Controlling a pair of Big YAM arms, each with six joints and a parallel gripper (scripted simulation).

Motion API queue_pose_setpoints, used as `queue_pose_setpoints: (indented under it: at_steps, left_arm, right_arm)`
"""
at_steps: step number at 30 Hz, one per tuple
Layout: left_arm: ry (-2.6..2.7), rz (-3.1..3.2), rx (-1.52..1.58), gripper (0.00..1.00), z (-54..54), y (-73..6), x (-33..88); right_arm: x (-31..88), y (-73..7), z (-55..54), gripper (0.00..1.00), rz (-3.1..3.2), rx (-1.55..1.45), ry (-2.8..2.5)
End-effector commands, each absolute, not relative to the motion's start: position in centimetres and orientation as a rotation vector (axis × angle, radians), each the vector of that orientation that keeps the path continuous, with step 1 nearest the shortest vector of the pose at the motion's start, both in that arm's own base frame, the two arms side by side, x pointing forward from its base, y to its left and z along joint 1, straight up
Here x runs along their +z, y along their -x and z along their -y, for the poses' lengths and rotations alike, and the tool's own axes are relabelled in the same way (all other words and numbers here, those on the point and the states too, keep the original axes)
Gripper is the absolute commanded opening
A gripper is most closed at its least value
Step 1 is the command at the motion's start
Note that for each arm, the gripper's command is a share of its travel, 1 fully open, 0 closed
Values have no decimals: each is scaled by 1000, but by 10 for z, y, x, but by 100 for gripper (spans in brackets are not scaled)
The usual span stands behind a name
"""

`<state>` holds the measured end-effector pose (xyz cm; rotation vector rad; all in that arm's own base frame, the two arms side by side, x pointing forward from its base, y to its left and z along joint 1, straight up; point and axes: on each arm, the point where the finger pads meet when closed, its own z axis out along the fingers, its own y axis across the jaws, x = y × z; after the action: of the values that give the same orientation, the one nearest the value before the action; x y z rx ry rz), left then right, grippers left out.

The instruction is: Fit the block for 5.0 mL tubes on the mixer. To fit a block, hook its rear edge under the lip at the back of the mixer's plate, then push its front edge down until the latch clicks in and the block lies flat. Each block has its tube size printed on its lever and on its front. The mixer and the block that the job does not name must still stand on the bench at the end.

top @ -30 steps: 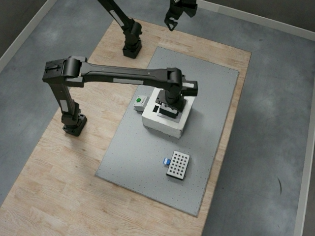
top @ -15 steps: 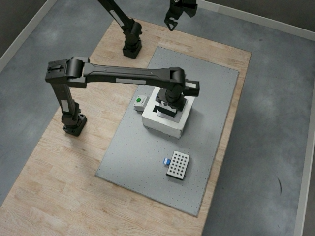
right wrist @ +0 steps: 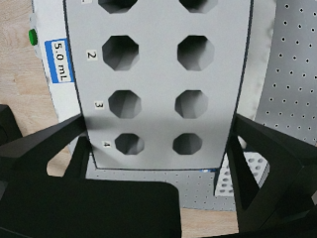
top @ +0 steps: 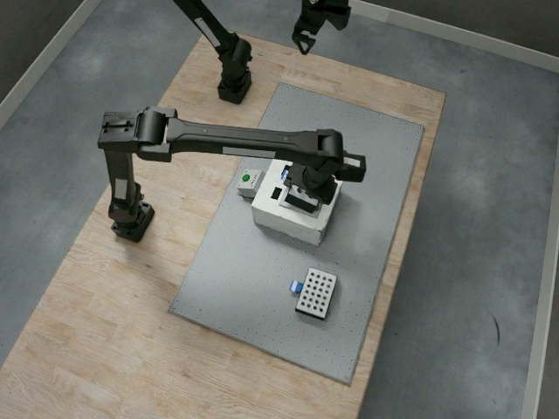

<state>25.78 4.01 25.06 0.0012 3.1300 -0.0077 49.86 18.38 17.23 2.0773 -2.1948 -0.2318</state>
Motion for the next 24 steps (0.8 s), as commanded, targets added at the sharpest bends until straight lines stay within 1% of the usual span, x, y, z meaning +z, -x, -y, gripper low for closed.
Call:
queue_pose_setpoints:
  at_steps: [1,24]
  left_arm:
    - [-3,-3116,-7,100,-39,-261,258]
    - [-3,-3085,1,100,-40,-268,271]
  right_arm:
    - [246,-512,-197,0,2303,-144,-2203]
    - [253,-512,-191,0,2314,-147,-2185]
